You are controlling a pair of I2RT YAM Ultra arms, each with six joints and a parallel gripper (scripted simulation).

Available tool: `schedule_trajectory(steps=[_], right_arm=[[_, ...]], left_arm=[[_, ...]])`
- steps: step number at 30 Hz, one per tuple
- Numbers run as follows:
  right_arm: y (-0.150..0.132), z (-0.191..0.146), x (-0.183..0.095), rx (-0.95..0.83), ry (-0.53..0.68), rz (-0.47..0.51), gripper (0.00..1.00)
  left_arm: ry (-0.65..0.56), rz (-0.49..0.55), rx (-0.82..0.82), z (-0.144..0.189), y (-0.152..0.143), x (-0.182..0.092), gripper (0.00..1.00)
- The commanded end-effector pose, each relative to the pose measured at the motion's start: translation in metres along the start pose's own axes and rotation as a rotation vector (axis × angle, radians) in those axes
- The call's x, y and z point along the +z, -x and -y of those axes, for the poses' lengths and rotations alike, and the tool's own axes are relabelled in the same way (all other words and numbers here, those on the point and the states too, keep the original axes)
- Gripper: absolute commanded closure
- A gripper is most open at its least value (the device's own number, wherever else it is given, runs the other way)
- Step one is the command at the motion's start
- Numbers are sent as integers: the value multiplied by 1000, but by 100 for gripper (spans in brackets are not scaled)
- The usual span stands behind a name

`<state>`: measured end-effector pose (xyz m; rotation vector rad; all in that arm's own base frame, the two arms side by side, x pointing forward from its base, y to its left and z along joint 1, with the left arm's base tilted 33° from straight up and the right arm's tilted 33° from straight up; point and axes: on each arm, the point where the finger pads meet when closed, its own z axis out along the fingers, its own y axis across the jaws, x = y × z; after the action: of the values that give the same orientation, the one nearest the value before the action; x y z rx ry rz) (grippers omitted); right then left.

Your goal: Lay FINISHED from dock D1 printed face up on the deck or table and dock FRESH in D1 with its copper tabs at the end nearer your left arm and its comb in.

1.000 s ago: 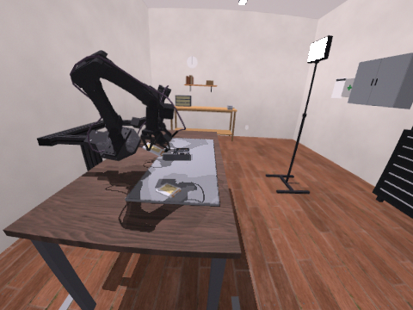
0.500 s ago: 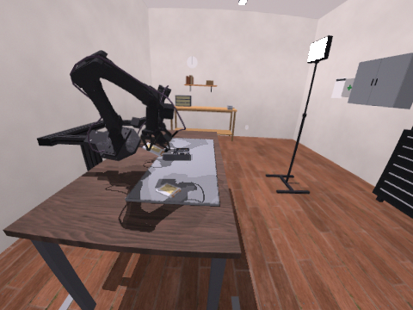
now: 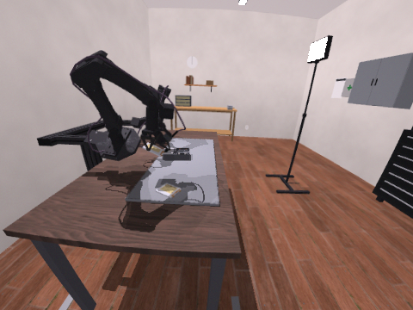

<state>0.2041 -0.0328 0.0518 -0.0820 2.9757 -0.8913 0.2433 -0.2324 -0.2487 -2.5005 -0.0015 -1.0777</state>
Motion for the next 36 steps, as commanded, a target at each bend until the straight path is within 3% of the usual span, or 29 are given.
schedule_trajectory(steps=[1, 19, 34, 36], right_arm=[[13, 1, -16, 27, 21, 57, 100], [15, -4, -15, -6, 24, 52, 100], [58, -65, -9, -499, 98, 79, 100], [58, -65, -9, -499, 98, 79, 100]], left_arm=[[-85, 151, 122, 41, 59, 22, 100], [-85, 151, 122, 41, 59, 22, 100], [-85, 151, 122, 41, 59, 22, 100], [-85, 151, 122, 41, 59, 22, 100]])
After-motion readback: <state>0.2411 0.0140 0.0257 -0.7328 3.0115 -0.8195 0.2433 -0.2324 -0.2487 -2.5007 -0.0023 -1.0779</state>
